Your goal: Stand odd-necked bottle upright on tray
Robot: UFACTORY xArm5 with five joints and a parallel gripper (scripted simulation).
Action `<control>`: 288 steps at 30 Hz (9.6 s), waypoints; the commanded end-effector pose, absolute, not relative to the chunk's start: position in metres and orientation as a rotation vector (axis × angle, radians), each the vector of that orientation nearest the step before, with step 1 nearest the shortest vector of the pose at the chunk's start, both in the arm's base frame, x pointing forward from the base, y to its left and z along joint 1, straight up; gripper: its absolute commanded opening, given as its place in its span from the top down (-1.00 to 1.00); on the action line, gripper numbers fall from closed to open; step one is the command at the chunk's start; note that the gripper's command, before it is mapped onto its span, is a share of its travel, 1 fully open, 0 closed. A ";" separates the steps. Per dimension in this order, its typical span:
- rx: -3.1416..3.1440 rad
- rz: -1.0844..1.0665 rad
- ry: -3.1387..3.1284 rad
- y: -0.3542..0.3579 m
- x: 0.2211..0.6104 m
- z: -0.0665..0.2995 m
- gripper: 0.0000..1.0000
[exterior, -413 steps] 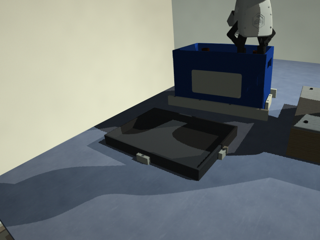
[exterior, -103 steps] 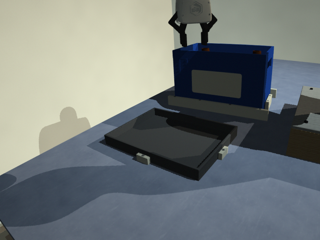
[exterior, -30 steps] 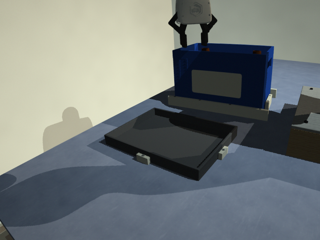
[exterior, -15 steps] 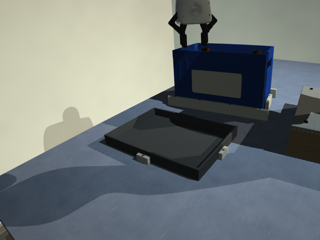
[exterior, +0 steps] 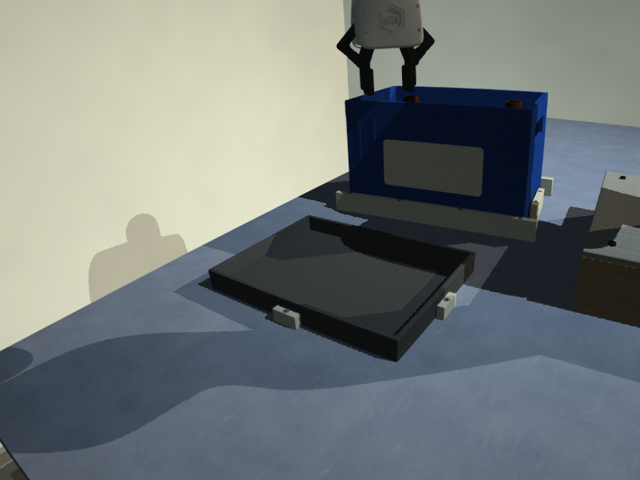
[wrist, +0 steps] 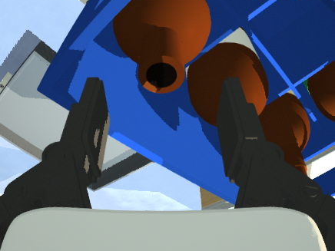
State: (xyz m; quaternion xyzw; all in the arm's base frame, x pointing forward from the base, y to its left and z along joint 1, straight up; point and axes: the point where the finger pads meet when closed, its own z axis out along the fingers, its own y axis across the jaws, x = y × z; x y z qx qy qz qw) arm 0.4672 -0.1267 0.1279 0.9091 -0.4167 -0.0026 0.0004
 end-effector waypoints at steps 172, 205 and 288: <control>2.856 -0.001 -1.309 -0.127 0.470 0.121 1.00; 2.856 -0.001 -1.309 -0.127 0.470 0.129 1.00; 2.856 -0.001 -1.309 -0.127 0.470 0.169 1.00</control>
